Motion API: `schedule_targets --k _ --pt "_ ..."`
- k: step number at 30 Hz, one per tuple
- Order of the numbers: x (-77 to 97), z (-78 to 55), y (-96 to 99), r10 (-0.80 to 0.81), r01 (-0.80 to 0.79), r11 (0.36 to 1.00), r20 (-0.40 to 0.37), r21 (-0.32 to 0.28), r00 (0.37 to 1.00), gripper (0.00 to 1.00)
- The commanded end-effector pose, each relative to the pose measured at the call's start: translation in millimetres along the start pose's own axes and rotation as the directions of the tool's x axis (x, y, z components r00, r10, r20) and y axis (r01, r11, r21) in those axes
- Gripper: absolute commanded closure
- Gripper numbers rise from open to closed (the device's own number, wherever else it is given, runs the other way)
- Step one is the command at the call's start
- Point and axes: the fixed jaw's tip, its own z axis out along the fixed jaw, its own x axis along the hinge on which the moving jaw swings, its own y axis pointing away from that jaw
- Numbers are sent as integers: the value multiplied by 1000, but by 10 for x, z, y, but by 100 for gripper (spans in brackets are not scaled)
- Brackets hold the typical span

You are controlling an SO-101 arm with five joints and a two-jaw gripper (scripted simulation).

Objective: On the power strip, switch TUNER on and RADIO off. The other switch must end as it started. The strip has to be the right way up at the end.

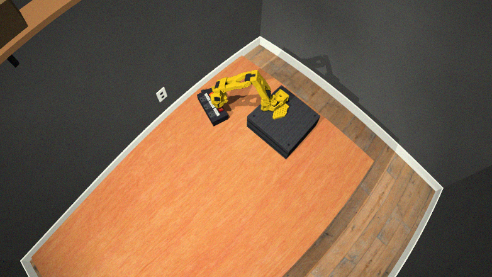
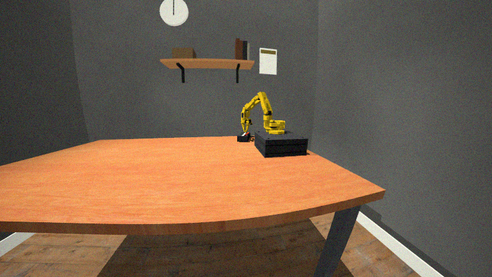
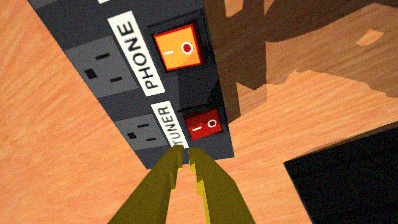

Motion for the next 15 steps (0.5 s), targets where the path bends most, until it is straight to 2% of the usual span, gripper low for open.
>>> schedule_targets --k 1,15 --pt "50 50 -27 -5 5 1000 -9 20 1000 100" --pt "56 68 -35 -6 6 1000 -9 20 1000 100"
